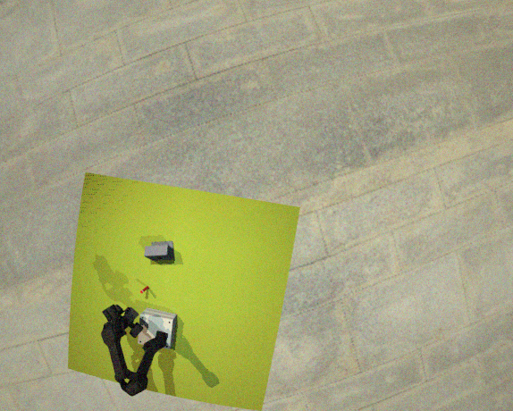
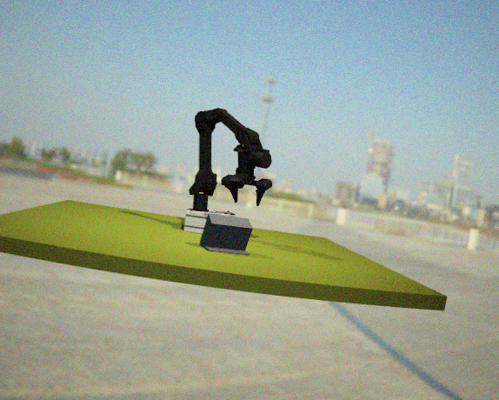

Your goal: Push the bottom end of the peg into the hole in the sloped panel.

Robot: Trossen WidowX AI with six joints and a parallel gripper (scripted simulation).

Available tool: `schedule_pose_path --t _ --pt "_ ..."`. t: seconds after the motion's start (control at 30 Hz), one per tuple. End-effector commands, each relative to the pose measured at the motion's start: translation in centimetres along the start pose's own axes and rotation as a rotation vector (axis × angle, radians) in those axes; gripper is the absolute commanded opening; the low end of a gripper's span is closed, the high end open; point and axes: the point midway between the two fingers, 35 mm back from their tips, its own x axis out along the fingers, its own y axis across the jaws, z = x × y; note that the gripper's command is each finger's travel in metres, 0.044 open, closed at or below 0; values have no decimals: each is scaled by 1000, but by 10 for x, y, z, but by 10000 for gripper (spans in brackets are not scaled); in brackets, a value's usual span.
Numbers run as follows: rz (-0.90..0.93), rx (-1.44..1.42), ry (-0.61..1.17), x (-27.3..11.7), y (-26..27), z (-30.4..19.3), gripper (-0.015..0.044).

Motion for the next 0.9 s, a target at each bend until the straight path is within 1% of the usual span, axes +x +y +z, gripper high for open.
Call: schedule_pose_path --t 0.0,0.6,0.7,0.87 --pt "8 -5 -58 -2 11 18 440" --pt "-15 2 -323 -9 45 111 440" --pt "-18 7 -347 -9 49 120 440" --pt "-18 7 -349 -8 49 121 440"
